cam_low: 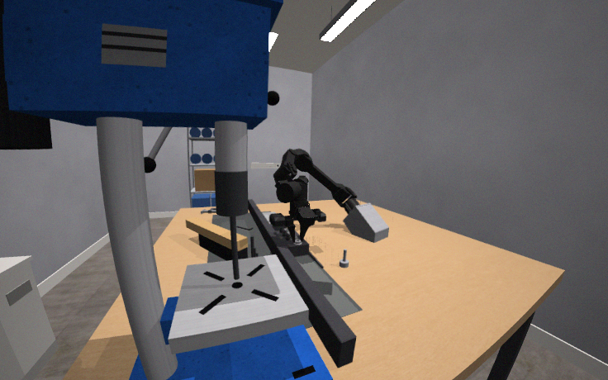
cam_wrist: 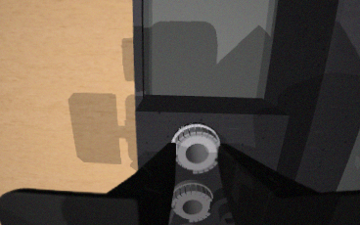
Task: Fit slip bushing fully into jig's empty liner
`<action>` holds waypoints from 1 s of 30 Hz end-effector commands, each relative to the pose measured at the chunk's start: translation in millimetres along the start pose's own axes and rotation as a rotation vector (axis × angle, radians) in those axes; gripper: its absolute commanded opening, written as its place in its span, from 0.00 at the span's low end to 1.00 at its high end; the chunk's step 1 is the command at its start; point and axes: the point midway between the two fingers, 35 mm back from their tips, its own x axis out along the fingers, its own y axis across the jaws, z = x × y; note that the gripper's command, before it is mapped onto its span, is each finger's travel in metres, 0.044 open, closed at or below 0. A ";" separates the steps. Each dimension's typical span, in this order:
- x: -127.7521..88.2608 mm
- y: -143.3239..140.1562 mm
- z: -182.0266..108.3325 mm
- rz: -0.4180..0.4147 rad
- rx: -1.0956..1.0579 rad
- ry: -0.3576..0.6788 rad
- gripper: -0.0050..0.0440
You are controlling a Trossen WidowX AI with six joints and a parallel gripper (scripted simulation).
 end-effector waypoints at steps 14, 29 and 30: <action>-9.6 -6.2 -0.9 -0.016 0.022 -0.016 0.55; -19.0 -4.1 -1.3 -0.015 0.016 -0.010 0.65; -19.0 -4.1 -1.3 -0.015 0.016 -0.010 0.70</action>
